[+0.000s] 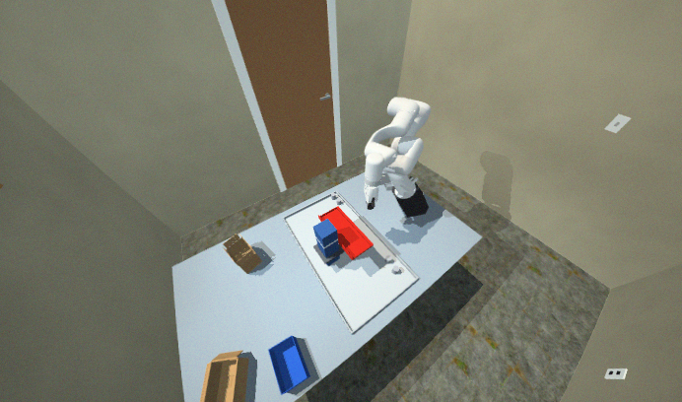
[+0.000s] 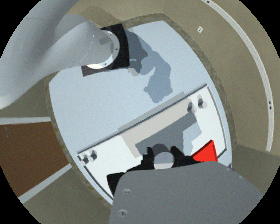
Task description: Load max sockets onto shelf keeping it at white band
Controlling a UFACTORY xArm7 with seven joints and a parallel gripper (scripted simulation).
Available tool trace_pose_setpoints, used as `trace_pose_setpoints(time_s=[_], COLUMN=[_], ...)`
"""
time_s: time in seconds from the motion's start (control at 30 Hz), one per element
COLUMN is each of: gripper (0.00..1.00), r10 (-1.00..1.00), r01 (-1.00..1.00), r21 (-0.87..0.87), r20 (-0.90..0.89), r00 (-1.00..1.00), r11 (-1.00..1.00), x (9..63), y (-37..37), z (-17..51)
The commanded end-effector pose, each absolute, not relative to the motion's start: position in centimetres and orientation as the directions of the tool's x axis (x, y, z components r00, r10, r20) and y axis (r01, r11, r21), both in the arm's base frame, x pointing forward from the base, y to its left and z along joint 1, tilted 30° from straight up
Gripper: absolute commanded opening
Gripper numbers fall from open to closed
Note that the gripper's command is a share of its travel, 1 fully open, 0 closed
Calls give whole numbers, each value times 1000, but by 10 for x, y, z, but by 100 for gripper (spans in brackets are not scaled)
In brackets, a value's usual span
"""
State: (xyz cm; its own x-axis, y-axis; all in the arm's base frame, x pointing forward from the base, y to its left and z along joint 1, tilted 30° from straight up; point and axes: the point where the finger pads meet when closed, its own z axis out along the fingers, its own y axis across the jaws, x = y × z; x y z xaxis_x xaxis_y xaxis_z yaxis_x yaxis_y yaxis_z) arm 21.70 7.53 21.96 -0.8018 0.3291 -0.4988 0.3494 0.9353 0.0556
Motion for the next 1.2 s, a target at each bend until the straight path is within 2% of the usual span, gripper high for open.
trace_pose_setpoints(time_s=[0.0,0.33,0.5,1.17], gripper=[0,0,0,0], r10=[322,324,328,329], r01=[346,346,348,349], r21=[49,52,57,57], r20=[-505,-503,-501,-501], r00=[-801,-801,-801,-800], r11=[937,937,936,935], x=[233,317,333,343], y=[84,102,103,101], z=[238,279,283,273])
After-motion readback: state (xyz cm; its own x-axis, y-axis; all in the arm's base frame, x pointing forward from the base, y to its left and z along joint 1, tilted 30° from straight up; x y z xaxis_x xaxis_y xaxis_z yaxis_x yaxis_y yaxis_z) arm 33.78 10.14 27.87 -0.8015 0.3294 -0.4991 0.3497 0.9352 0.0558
